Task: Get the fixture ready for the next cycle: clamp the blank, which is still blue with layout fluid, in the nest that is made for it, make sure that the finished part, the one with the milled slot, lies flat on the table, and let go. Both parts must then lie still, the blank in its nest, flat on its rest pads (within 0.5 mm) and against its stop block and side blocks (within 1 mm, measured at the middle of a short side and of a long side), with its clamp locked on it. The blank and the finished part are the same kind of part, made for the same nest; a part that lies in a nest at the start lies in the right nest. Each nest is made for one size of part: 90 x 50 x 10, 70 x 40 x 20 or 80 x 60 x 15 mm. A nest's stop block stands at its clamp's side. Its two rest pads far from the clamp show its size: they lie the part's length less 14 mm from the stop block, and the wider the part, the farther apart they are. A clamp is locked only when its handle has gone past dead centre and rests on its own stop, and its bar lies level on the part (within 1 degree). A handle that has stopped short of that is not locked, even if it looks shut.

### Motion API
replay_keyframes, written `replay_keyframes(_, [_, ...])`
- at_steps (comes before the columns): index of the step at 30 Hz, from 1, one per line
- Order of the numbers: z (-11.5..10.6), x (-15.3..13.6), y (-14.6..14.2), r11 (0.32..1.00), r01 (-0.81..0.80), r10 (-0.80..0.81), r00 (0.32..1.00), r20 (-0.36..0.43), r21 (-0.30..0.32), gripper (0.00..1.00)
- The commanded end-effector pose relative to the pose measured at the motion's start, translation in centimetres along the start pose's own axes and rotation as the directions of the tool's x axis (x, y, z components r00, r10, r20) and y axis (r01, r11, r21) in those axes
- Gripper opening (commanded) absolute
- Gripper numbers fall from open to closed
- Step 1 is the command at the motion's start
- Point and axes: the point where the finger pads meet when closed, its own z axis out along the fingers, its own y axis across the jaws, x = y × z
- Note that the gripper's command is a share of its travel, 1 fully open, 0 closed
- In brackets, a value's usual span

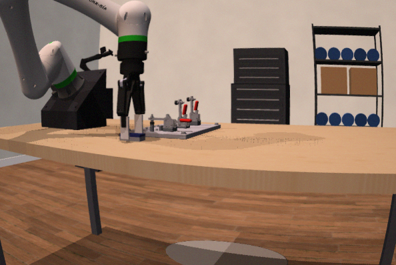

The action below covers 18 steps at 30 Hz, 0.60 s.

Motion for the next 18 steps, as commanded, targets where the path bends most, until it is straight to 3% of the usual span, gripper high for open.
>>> replay_keyframes(1, [0.02, 0.02, 0.0, 1.0, 0.0, 0.0, 1.0, 0.0, 0.0, 0.58])
replay_keyframes(11, [0.02, 0.02, 0.0, 1.0, 0.0, 0.0, 1.0, 0.0, 0.0, 0.58])
replay_keyframes(12, [0.02, 0.02, 0.0, 1.0, 0.0, 0.0, 1.0, 0.0, 0.0, 0.0])
replay_keyframes(18, [0.02, 0.02, 0.0, 1.0, 0.0, 0.0, 1.0, 0.0, 0.0, 0.0])
